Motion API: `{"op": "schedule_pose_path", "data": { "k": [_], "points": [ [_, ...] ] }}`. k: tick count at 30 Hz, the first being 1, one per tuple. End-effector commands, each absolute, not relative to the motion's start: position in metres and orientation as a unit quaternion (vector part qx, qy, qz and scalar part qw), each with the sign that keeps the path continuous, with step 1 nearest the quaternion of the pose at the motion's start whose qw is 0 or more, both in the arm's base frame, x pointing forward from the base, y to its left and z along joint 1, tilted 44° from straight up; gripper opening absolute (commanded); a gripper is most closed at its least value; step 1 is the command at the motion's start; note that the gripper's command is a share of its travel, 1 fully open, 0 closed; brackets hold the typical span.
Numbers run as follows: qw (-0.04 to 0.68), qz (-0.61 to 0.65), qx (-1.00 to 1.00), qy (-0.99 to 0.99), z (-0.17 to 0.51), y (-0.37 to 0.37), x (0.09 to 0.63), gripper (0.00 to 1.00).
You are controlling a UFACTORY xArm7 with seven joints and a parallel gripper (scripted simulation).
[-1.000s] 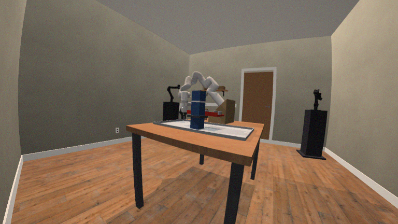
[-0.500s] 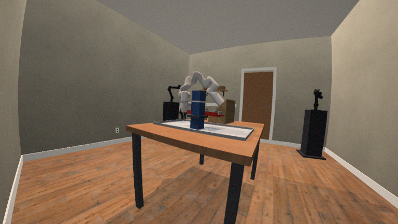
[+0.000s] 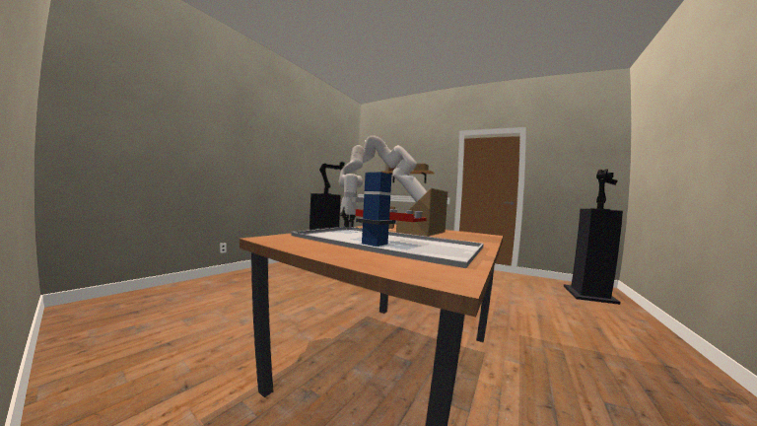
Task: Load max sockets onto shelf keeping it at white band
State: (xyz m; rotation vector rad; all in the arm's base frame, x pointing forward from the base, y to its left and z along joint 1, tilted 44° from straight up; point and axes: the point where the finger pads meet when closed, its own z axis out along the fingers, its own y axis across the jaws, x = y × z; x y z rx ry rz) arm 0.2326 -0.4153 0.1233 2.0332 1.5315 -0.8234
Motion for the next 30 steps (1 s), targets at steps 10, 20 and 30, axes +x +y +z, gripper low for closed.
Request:
{"op": "schedule_pose_path", "data": {
  "k": [10, 20, 30],
  "points": [
    [0.232, -0.299, 0.739, 0.558, 0.1229, -0.4161, 0.2339, 0.00],
    [0.232, -0.299, 0.739, 0.558, 0.1212, -0.4176, 0.2334, 0.00],
    [0.232, -0.299, 0.739, 0.558, 0.1203, -0.4185, 0.2332, 0.00]
  ]
}}
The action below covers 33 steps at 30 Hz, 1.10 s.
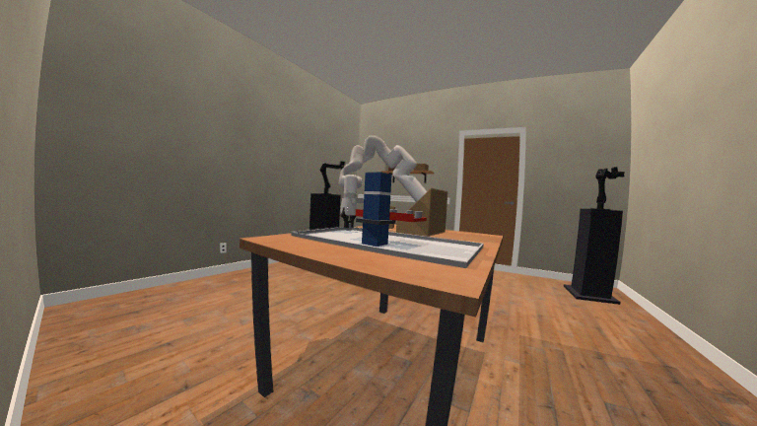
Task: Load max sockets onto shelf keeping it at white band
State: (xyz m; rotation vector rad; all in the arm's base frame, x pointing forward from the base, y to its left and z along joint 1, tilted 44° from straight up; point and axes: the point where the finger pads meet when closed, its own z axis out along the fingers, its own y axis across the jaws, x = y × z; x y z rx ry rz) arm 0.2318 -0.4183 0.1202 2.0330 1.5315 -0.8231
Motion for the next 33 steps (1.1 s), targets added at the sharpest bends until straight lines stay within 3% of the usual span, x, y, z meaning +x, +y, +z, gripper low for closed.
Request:
{"op": "schedule_pose_path", "data": {
  "k": [1, 19, 20, 33],
  "points": [
    [0.232, -0.299, 0.739, 0.558, 0.1202, -0.4186, 0.2332, 0.00],
    [0.232, -0.299, 0.739, 0.558, 0.1197, -0.4190, 0.2331, 0.00],
    [0.232, -0.299, 0.739, 0.558, 0.1197, -0.4190, 0.2331, 0.52],
    [0.232, -0.299, 0.739, 0.558, 0.1197, -0.4190, 0.2331, 0.52]
  ]
}}
